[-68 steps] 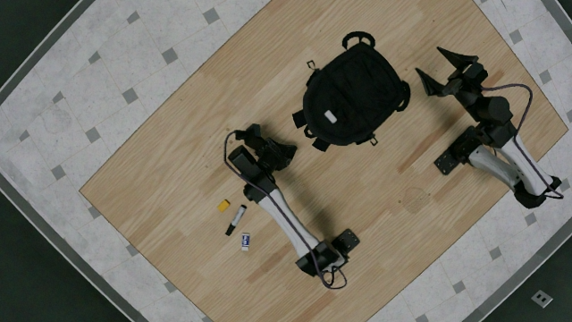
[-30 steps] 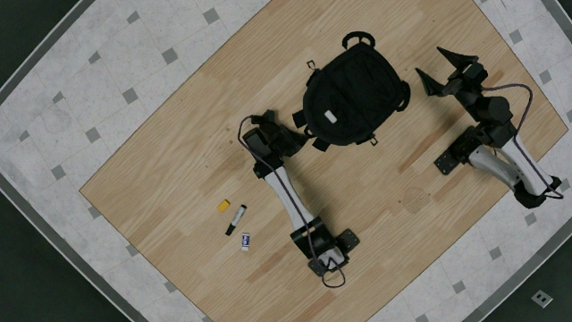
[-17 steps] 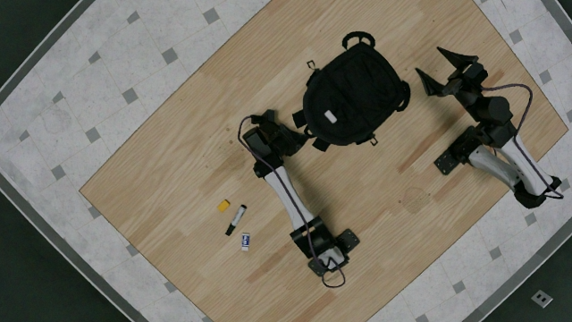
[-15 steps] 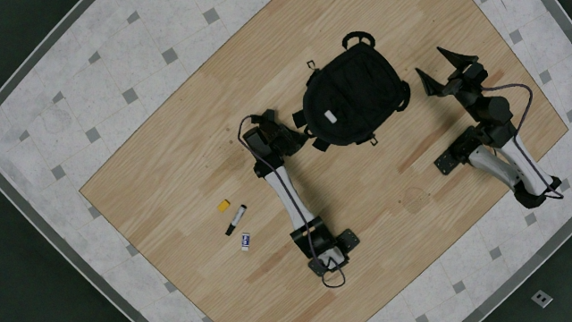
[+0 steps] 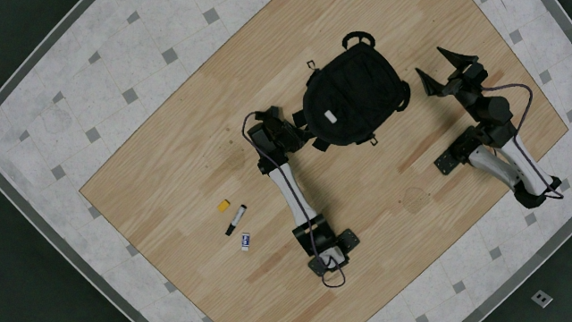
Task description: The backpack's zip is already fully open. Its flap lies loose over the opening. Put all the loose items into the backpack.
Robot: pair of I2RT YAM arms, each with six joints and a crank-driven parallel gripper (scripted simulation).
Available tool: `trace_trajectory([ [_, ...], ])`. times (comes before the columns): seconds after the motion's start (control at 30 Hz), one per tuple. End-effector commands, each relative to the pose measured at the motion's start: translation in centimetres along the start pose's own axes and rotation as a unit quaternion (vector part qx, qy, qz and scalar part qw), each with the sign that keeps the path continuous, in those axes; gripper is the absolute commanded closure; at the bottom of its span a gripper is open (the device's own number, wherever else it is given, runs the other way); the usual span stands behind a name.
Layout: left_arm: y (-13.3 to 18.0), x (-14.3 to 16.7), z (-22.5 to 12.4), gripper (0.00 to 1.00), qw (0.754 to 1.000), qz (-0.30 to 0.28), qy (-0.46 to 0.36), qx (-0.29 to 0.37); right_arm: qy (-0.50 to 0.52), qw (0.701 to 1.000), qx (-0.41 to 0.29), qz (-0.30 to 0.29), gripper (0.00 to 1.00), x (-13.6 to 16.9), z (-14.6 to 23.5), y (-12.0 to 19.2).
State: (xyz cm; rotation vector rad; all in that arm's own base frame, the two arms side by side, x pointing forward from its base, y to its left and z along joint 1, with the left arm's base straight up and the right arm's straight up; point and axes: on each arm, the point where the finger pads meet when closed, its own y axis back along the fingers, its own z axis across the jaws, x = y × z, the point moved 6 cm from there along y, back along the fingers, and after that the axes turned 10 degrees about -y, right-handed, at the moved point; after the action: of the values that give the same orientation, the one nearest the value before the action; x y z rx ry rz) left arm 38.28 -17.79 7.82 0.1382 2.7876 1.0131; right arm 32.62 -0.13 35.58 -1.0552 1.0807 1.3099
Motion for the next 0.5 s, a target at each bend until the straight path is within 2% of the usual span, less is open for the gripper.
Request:
trace_trajectory([
  [0.0, -0.6, -0.3, 0.1, 1.00, 1.000, -0.005, 0.000, -0.001, 0.001, 1.000, -0.002, -0.007, 0.10, -0.4, 0.1, 0.1],
  [0.47, -1.8, -0.3, -0.2, 1.00, 1.000, -0.004, 0.001, -0.002, 0.001, 1.000, -0.002, -0.007, 0.10, -0.4, 0.1, 0.1],
])
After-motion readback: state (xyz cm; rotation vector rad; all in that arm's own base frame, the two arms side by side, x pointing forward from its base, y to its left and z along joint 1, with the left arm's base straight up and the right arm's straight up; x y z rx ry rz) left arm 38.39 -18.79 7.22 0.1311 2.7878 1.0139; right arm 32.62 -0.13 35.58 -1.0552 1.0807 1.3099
